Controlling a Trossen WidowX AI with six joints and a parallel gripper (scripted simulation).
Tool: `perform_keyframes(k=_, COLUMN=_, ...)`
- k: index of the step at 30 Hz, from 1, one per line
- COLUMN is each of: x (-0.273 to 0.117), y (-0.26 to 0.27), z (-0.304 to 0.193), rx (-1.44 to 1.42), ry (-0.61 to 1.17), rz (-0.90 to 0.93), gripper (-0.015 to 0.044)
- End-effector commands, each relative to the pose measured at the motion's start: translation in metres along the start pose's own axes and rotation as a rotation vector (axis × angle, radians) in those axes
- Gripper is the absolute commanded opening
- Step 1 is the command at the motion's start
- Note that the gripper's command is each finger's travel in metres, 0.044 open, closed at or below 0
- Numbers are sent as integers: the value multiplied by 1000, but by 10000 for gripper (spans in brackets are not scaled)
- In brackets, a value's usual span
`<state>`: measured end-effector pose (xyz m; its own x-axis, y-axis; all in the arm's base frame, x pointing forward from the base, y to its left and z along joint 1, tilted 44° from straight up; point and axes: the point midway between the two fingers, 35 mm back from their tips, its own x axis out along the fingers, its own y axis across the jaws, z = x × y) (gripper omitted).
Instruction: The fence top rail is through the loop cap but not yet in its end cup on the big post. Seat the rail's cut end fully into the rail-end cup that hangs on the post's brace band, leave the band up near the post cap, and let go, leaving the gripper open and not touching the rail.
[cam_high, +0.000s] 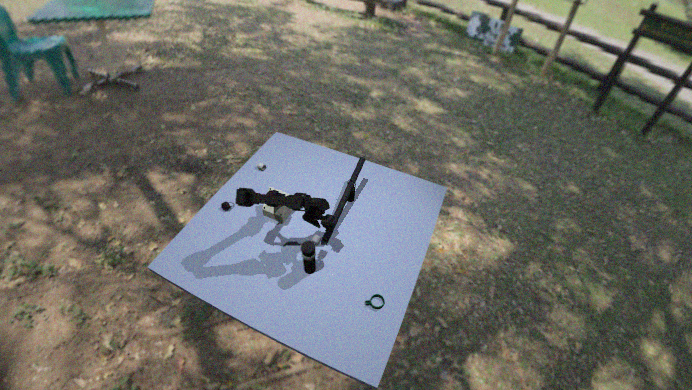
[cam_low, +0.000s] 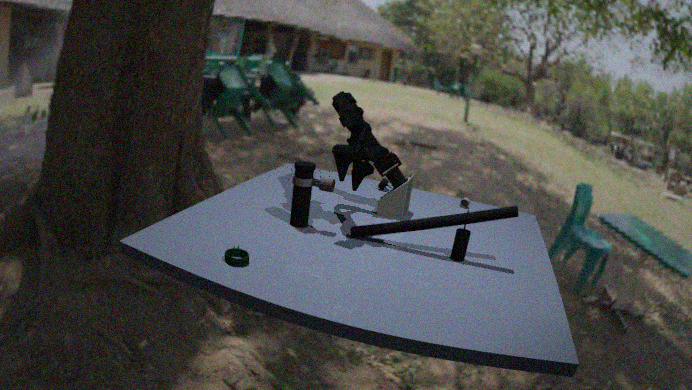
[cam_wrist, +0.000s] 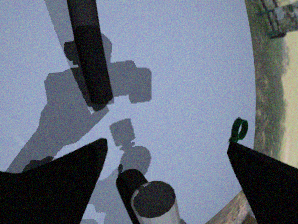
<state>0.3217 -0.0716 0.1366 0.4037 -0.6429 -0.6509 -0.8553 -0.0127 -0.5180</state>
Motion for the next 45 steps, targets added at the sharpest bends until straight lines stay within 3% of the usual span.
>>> perform_keyframes(k=1, x=-19, y=-3, z=33, rx=382, ry=-2, rz=14, gripper=440)
perform_keyframes(k=7, x=-42, y=-2, z=65, rx=773, ry=9, rz=12, gripper=440)
perform_keyframes(k=24, x=-79, y=4, z=106, rx=1340, ry=11, rz=-42, gripper=440)
perform_keyframes(k=45, x=-76, y=5, z=108, rx=1294, ry=25, rz=-30, gripper=440)
